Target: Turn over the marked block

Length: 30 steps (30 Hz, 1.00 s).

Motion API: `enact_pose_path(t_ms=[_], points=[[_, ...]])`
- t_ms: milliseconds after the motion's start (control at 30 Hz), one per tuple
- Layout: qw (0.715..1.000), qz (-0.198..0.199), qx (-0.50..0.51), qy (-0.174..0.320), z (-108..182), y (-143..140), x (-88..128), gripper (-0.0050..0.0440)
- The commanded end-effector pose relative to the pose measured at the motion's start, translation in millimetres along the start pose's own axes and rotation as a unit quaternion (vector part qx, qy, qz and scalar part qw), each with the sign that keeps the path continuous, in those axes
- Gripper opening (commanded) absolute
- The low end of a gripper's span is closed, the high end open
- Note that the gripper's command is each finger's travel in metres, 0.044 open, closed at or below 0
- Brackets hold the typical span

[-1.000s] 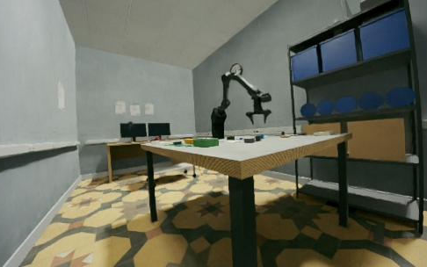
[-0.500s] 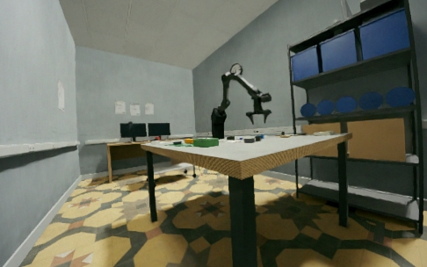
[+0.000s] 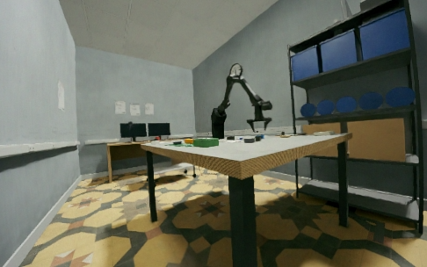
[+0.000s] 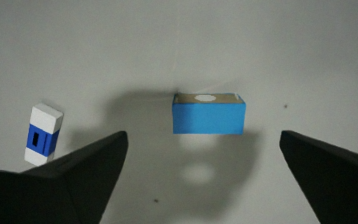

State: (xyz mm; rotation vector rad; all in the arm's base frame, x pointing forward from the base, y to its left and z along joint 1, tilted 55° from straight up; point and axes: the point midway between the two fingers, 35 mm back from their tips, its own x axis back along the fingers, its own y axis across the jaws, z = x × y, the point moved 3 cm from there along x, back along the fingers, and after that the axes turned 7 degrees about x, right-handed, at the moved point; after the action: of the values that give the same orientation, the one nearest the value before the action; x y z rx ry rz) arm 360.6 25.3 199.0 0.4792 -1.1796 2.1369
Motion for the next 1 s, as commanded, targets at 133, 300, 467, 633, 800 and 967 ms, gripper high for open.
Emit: enact_pose_path(t_ms=[133,300,467,633,800,967], points=[[1.0,0.012,-0.006,0.002,2.7,-7.8,-4.1,0.044],[1.0,0.012,-0.005,0.002,2.5,-7.4,-6.6,0.044],[1.0,0.012,-0.005,0.002,2.7,-8.0,-11.0,0.044],[1.0,0.013,-0.006,0.002,2.9,-8.4,-14.4,0.044],[1.0,0.013,-0.006,0.002,2.9,-8.4,-21.5,0.044],[1.0,0.013,-0.006,0.003,3.0,-8.9,-29.2,0.044]])
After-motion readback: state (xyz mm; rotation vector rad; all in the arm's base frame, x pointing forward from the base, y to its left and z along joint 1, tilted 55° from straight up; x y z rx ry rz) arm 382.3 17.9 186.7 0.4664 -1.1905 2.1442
